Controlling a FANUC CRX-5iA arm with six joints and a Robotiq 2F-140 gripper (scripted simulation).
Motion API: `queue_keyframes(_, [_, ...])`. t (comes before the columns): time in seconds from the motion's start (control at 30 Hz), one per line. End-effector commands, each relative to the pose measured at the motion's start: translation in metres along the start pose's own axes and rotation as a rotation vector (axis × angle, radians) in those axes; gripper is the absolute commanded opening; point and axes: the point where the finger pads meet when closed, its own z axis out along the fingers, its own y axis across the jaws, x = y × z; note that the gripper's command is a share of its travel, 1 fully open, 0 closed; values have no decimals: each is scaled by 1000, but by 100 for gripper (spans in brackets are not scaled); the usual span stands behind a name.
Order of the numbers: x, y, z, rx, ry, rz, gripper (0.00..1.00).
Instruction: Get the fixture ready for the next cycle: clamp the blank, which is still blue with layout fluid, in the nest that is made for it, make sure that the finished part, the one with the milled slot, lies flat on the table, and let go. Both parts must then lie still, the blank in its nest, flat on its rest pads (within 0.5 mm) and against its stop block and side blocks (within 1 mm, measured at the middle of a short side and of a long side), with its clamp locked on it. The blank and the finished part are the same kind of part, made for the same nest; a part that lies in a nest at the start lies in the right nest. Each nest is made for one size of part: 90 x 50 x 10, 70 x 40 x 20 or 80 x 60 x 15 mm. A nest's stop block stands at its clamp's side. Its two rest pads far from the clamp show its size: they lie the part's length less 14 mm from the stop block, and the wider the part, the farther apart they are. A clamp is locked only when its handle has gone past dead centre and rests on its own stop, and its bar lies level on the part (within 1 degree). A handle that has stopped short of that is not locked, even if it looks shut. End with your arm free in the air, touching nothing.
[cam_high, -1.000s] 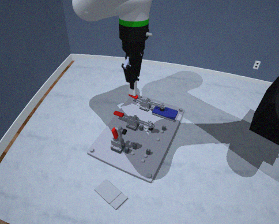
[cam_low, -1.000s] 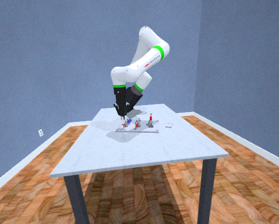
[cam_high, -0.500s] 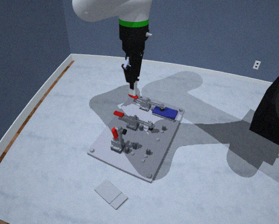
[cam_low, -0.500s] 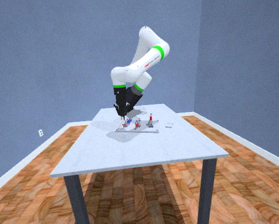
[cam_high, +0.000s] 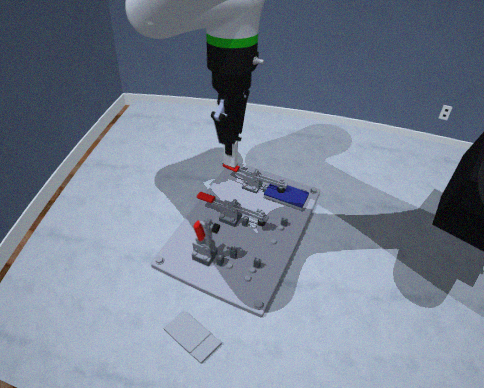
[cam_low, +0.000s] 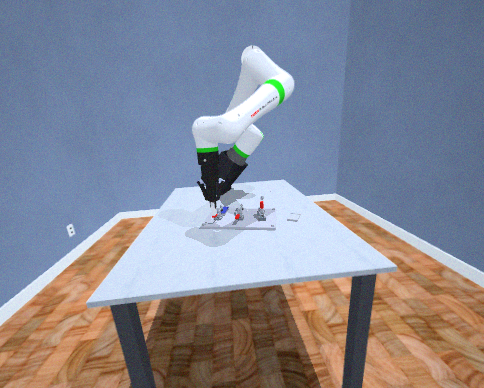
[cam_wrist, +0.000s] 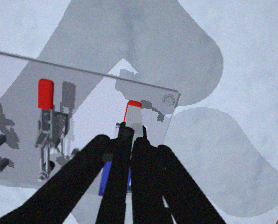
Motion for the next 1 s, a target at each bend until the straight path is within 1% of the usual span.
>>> queue_keyframes(0.0, [0, 0, 0, 0, 0, 0, 0])
queue_keyframes(0.97, [0, 0, 4, 0, 0, 0, 0])
